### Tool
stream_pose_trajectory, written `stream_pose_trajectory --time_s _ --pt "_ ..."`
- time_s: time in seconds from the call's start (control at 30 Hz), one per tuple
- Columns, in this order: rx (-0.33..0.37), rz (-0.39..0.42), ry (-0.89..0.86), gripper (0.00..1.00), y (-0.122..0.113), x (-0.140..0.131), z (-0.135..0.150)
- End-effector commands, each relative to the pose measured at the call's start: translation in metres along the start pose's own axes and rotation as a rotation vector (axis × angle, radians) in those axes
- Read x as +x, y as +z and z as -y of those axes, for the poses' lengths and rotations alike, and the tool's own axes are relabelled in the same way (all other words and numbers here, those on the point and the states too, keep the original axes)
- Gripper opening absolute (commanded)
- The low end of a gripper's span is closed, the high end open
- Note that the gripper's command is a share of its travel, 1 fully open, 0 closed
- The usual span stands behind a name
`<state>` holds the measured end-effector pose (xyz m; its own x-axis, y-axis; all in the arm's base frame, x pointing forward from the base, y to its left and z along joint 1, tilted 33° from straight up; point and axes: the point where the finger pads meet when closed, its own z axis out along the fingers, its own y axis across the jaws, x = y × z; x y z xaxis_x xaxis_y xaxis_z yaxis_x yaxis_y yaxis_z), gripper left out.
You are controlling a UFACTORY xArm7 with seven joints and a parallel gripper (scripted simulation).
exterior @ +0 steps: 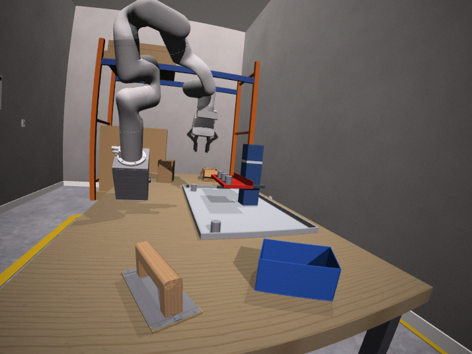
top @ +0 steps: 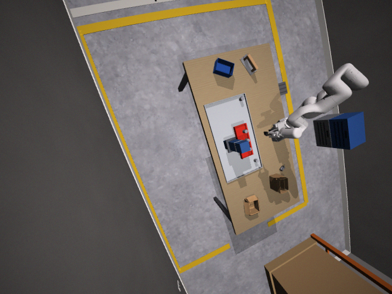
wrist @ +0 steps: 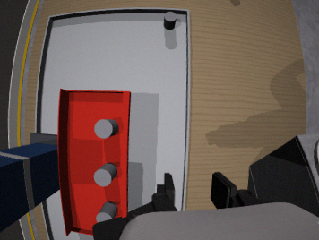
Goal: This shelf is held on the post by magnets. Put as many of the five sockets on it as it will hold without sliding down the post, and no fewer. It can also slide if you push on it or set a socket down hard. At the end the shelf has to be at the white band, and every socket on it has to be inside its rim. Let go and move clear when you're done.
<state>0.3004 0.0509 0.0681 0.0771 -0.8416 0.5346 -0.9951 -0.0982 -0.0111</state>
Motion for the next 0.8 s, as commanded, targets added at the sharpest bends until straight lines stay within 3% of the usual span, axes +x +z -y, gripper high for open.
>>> stream_pose_trajectory --time_s 0.0,0.1,0.33,0.77 --pt "-0.018 0.001 -0.027 0.47 0.009 -0.001 0.029" --pt "-0.007 -0.001 -0.015 0.47 0.031 0.003 0.063" --pt "0.013 -0.008 0.022 0.47 0.059 0.008 0.092" --pt "0.016 -0.009 0.028 0.47 0.063 0.009 0.096"
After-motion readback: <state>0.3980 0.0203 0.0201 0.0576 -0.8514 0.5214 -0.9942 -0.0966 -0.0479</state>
